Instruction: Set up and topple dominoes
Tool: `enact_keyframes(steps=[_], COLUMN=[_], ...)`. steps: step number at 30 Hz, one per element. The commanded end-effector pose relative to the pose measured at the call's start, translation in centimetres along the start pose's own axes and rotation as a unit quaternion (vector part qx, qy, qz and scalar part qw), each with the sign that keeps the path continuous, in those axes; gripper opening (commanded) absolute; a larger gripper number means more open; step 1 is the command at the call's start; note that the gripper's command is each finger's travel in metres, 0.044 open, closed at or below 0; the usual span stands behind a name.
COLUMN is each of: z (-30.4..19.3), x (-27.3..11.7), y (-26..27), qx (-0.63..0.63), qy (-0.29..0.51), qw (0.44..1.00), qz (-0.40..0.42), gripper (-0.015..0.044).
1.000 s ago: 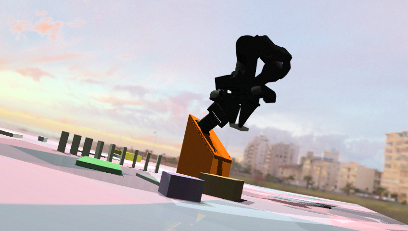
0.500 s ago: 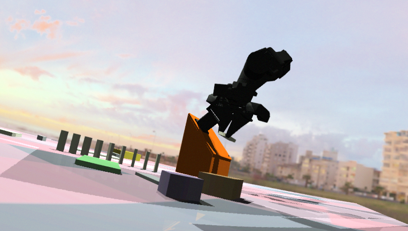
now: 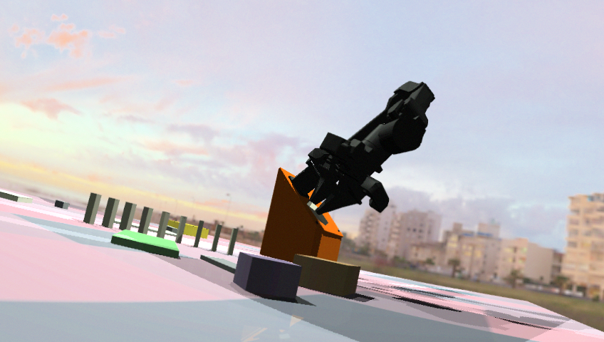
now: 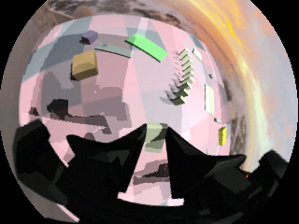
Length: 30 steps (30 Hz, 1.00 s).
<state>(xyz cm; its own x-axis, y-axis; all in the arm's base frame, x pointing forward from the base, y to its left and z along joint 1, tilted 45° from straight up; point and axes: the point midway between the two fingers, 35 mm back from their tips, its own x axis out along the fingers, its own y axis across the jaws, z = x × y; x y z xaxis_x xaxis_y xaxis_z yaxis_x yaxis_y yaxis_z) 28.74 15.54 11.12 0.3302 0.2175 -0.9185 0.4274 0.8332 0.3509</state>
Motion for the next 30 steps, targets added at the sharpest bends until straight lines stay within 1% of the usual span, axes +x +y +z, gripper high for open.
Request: enact_keyframes(steps=[1, 8, 15, 30], z=[0.1, 0.0, -0.2, -1.3], x=[0.1, 0.2, -0.2, -2.7], y=[0.1, 0.5, 1.0, 1.8], qx=[0.008, 0.020, 0.039, 0.098], qy=[-0.055, -0.142, -0.226, -0.391], qw=[0.998, 0.990, 0.973, 0.913], qz=[-0.011, -0.016, -0.005, 0.065], gripper=[0.0107, 0.0107, 0.0107, 0.0107])
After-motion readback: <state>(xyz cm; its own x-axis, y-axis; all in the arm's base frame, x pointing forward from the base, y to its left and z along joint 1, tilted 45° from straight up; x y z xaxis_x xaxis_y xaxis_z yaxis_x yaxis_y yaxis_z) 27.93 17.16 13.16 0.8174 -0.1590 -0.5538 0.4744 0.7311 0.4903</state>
